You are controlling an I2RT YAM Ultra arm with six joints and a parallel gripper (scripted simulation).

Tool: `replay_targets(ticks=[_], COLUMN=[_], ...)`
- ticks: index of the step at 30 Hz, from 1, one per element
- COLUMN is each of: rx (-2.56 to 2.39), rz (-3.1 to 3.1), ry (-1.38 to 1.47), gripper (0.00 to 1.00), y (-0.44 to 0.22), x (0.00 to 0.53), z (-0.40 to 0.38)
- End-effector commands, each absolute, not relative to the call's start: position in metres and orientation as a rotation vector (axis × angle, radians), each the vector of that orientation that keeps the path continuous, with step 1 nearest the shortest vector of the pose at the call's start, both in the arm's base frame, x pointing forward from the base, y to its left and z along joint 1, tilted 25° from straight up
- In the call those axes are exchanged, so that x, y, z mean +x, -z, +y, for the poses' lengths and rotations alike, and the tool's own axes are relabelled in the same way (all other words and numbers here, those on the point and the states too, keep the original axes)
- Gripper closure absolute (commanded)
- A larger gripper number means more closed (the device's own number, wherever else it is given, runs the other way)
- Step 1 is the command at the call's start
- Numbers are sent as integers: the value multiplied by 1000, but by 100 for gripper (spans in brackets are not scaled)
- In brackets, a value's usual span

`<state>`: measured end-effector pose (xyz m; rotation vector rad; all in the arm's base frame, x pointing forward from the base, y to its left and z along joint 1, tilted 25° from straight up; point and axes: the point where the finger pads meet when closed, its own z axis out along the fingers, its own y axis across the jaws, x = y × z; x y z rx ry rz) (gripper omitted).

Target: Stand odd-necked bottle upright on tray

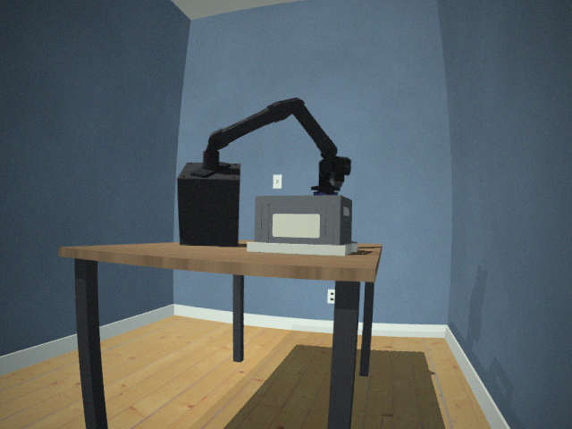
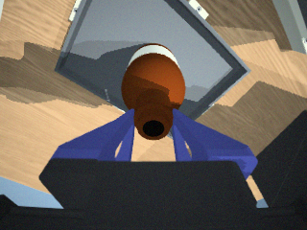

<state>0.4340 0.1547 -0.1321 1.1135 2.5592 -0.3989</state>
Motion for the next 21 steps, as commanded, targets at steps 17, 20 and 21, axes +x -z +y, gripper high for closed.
replay_targets(ticks=[17,20,21], rx=[1085,1085,1085], rz=[2547,2547,2547], ry=[364,364,364], gripper=[100,100,100], y=[122,122,122], x=[440,440,440], z=[164,164,164])
